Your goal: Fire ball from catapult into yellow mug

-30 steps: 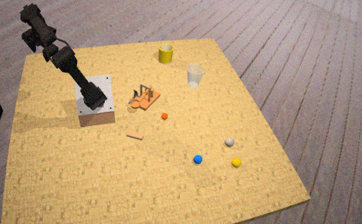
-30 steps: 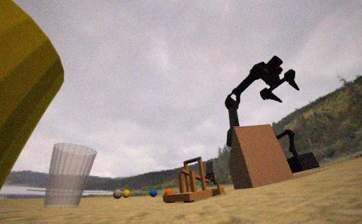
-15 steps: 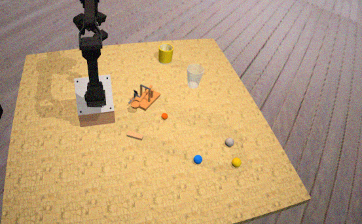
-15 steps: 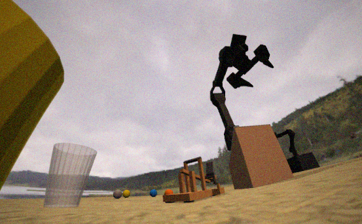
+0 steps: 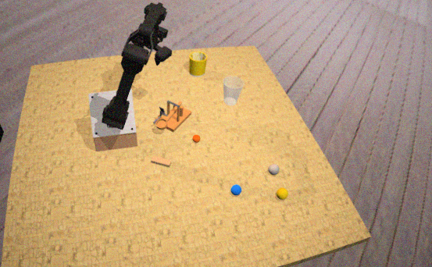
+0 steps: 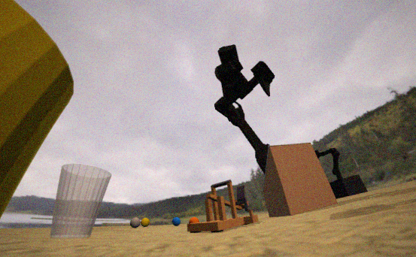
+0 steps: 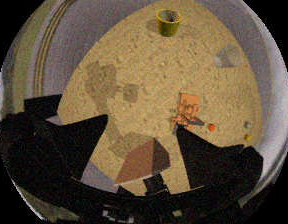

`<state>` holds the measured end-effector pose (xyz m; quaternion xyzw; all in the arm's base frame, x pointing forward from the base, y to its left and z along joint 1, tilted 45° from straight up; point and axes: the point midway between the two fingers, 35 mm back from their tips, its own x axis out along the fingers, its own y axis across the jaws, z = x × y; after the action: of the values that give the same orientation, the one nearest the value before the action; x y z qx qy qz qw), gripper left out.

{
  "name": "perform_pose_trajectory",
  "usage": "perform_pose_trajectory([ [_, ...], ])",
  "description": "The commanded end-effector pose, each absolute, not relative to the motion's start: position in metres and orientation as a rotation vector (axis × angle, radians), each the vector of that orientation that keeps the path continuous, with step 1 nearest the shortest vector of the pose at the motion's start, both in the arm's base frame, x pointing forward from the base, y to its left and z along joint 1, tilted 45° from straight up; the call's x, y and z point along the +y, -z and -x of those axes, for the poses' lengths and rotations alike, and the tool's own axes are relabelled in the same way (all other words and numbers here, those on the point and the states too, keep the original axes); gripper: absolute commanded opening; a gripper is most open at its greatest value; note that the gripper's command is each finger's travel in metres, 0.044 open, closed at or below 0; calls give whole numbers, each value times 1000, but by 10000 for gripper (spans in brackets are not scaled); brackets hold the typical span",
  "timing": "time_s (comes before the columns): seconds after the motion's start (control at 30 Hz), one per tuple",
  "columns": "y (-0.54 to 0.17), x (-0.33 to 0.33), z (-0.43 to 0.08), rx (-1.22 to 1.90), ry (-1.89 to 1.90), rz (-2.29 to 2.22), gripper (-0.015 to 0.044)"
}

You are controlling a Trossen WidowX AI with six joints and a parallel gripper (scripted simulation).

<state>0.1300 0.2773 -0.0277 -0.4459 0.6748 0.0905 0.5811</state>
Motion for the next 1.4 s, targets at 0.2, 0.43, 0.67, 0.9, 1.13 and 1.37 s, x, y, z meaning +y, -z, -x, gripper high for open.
perform_pose_trajectory([
  [0.2, 47, 157, -263, 1592, -91, 1275, 440],
  [0.43, 47, 146, -266, 1600, -83, 1294, 440],
  [0.67, 80, 113, -271, 1599, -81, 1295, 440],
  [0.9, 84, 109, -272, 1599, -81, 1295, 440],
  [1.13, 93, 101, -273, 1599, -81, 1295, 440],
  [1.37, 101, 93, -274, 1599, -80, 1295, 440],
])
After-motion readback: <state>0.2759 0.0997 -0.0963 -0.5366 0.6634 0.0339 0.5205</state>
